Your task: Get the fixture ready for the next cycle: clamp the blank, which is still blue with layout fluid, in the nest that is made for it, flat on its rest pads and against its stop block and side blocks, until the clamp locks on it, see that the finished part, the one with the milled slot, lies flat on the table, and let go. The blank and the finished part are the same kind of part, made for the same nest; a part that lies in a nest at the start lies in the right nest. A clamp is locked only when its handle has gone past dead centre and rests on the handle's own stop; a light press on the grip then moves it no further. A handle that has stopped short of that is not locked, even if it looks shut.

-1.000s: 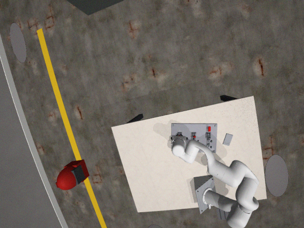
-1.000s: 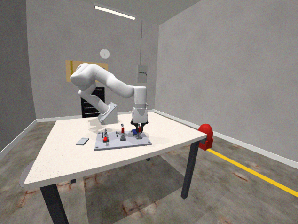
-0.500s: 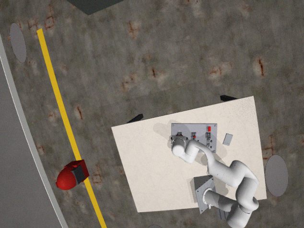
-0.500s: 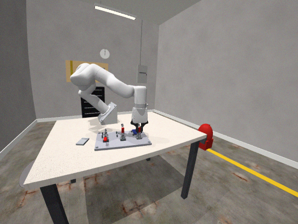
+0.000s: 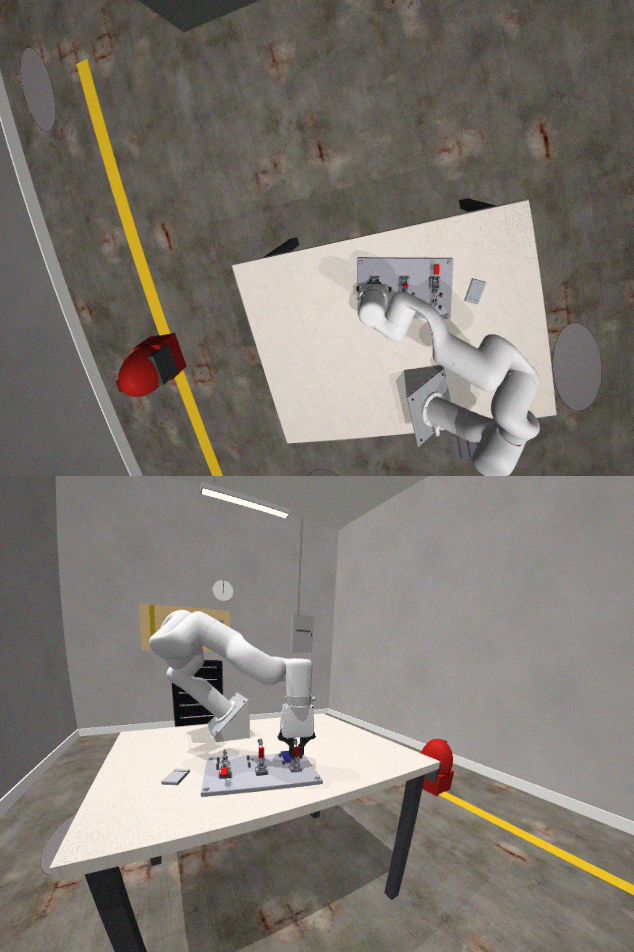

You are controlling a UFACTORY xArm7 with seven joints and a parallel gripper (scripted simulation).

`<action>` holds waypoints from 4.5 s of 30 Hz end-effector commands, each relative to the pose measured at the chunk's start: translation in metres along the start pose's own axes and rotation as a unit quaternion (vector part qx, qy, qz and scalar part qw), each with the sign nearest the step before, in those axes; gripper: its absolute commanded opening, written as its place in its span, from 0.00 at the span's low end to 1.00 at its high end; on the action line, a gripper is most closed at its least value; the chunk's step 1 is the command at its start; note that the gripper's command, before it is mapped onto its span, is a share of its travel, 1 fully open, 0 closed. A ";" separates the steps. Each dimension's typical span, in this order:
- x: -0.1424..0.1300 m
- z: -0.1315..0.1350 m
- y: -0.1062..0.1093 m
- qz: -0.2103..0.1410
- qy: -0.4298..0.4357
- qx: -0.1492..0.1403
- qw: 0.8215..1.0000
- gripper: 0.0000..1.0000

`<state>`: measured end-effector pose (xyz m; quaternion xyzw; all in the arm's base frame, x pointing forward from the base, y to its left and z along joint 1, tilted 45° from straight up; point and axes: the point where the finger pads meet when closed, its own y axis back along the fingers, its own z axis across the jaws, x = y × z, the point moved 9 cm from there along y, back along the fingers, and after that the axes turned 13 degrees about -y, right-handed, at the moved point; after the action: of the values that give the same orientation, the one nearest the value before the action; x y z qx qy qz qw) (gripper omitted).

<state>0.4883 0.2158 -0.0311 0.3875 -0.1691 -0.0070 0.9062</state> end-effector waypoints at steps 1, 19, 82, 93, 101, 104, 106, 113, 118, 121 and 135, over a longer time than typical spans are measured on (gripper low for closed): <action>0.001 -0.001 0.003 0.001 0.000 0.003 1.000 0.00; 0.005 -0.002 0.003 0.001 0.000 0.003 1.000 0.00; 0.039 -0.010 -0.012 0.001 0.000 0.003 1.000 0.00; 0.044 -0.012 -0.019 0.001 0.000 0.003 1.000 0.00; 0.046 -0.012 -0.023 0.001 0.000 0.003 1.000 0.00; 0.047 -0.012 -0.025 0.001 0.000 0.003 1.000 0.00; 0.047 -0.012 -0.025 0.001 0.000 0.003 1.000 0.00; 0.048 -0.013 -0.028 0.001 0.000 0.003 1.000 0.00; 0.048 -0.013 -0.028 0.001 0.000 0.003 1.000 0.00; 0.048 -0.013 -0.028 0.001 0.000 0.003 1.000 0.00; 0.049 -0.013 -0.029 0.001 0.000 0.003 1.000 0.00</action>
<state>0.5415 0.1960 -0.0445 0.3882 -0.1699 -0.0064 0.9058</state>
